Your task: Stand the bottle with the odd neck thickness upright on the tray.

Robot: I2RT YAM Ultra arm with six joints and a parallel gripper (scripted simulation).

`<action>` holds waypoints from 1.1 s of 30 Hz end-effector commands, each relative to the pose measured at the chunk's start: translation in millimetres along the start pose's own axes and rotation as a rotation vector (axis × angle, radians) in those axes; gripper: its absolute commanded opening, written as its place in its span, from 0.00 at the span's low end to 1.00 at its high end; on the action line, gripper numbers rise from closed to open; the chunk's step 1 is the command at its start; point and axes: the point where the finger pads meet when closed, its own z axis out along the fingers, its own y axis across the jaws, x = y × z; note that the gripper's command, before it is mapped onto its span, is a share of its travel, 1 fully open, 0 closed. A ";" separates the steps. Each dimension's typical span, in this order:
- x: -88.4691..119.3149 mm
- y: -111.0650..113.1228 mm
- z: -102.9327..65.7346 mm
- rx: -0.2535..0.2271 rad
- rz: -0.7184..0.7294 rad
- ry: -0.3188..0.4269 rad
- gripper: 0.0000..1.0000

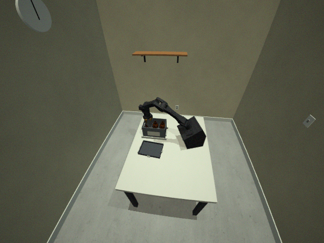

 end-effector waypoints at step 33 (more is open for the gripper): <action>-10.4 2.6 -27.9 -0.004 -0.008 -0.049 0.61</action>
